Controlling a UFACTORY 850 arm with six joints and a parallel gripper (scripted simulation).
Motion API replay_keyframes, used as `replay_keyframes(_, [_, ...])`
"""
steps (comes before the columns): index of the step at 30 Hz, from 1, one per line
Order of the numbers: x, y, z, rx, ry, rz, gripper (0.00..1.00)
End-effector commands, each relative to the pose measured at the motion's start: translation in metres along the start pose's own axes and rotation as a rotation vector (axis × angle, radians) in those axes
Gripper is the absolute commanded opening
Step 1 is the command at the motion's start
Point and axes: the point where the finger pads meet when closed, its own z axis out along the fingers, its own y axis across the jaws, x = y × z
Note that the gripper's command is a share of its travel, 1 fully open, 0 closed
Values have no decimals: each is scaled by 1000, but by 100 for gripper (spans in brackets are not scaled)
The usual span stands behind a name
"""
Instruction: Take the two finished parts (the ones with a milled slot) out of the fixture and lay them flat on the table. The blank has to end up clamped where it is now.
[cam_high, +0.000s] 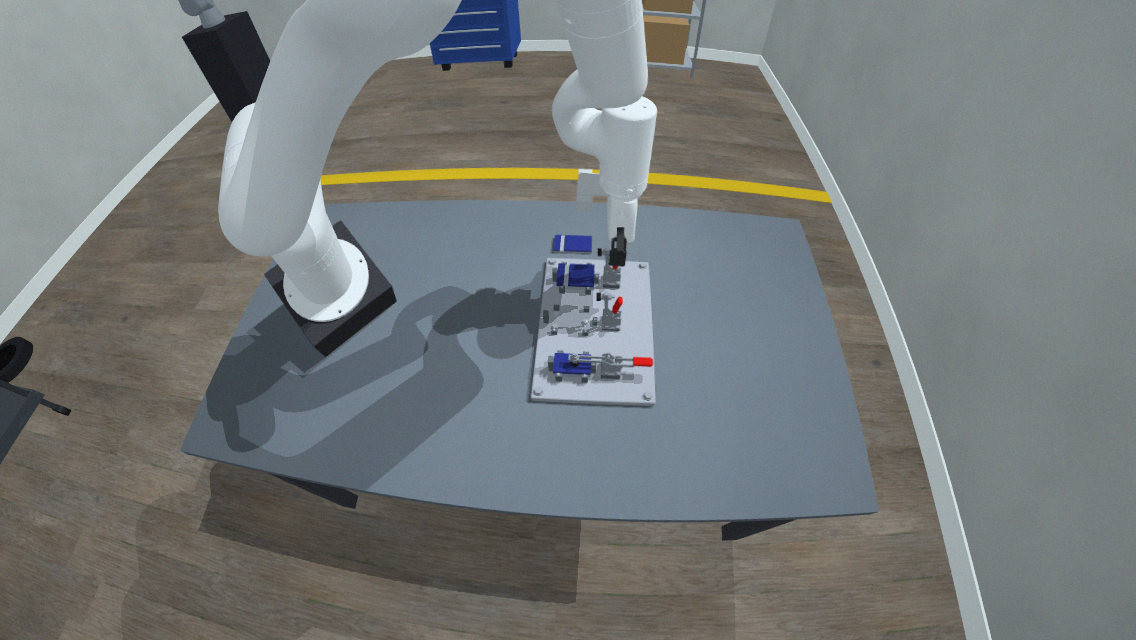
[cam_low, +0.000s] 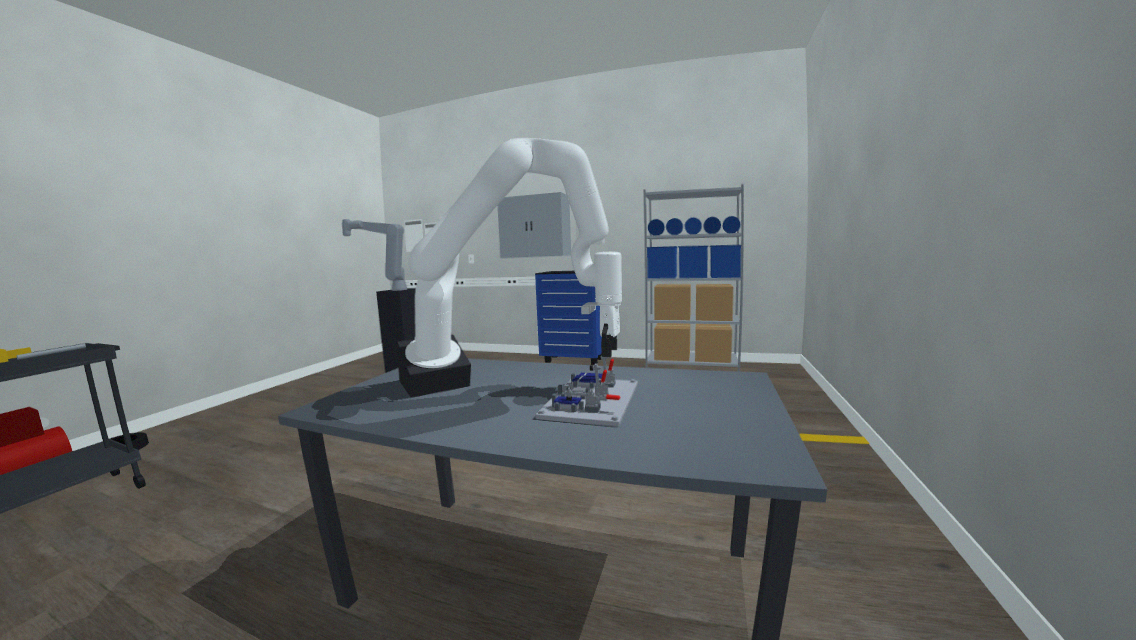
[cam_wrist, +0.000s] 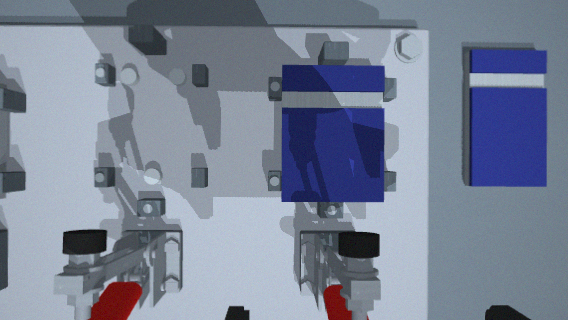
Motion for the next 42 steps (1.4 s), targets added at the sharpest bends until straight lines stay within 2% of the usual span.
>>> replay_keyframes(1, [-1, 0, 1, -1, -1, 0, 100])
replay_keyframes(26, [5, 0, 5, -1, -1, 0, 100])
replay_keyframes(42, [48, 0, 5, -1, -1, 0, 100])
